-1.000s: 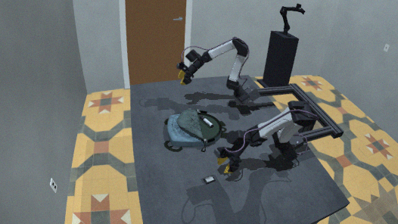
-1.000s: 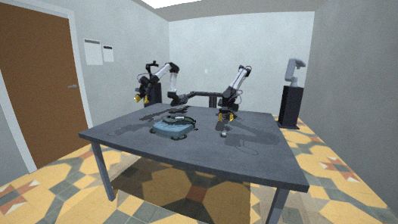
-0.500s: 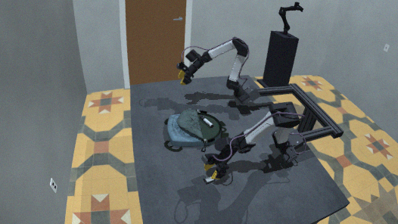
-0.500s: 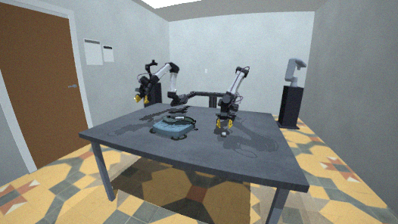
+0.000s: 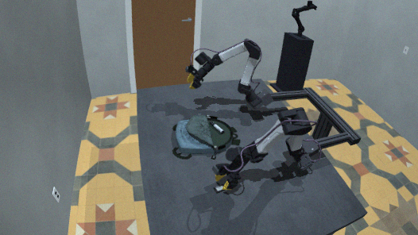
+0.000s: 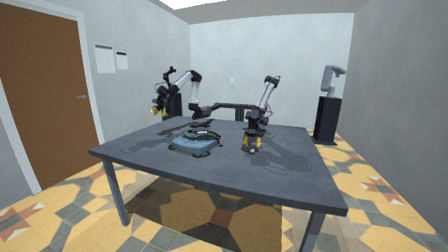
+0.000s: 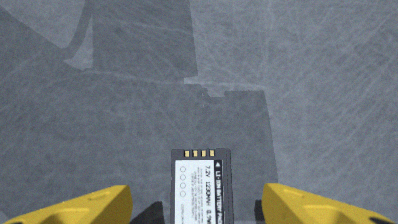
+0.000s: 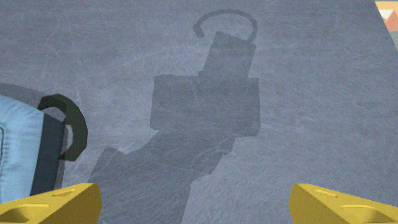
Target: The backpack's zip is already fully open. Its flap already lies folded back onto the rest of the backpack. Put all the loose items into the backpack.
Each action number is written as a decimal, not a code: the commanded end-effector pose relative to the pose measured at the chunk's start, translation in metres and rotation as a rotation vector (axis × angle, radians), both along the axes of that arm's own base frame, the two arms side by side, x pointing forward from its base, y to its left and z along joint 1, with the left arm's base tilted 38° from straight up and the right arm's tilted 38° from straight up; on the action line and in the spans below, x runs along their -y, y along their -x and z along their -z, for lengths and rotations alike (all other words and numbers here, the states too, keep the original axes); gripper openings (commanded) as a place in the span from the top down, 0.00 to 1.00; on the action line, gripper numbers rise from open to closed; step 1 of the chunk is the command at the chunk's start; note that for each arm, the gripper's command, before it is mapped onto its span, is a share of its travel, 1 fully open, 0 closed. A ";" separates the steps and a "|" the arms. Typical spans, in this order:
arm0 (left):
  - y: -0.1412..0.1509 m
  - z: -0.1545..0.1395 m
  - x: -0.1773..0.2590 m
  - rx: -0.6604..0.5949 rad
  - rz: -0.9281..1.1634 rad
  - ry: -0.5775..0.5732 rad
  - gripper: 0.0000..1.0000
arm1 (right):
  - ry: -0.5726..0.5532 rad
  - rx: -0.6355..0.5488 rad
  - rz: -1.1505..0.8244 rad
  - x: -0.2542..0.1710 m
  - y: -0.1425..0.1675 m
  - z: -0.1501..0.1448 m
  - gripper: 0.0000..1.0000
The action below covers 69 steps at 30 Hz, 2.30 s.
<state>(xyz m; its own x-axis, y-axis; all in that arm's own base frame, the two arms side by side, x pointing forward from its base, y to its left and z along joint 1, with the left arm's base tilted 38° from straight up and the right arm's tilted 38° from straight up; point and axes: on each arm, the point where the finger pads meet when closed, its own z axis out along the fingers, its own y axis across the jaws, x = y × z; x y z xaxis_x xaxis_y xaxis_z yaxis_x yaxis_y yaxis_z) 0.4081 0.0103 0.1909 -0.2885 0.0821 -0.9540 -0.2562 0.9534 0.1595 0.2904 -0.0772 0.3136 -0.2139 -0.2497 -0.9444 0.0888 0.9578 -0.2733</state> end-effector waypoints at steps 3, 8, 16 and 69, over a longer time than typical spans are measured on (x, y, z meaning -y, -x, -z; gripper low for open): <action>-0.012 0.010 -0.003 0.027 0.011 -0.001 0.37 | 0.007 0.015 -0.004 -0.002 0.001 -0.005 0.10; -0.019 0.013 -0.005 0.041 0.011 0.000 0.37 | 0.007 0.015 -0.004 -0.002 0.001 -0.005 0.10; -0.025 0.027 -0.007 0.038 0.016 0.000 0.45 | 0.007 0.015 -0.004 -0.002 0.001 -0.005 0.10; 0.022 -0.042 0.014 0.072 0.009 0.017 0.71 | 0.007 0.015 -0.004 -0.002 0.001 -0.005 0.10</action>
<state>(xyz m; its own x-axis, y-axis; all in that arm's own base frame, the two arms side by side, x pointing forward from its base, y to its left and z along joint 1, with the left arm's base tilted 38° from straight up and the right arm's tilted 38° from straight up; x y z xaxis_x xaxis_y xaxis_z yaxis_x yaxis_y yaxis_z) 0.3961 -0.0006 0.2084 -0.2301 0.0827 -0.9696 -0.2434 0.9598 0.1397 0.2904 -0.0772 0.3136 -0.2139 -0.2497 -0.9444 0.0888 0.9578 -0.2733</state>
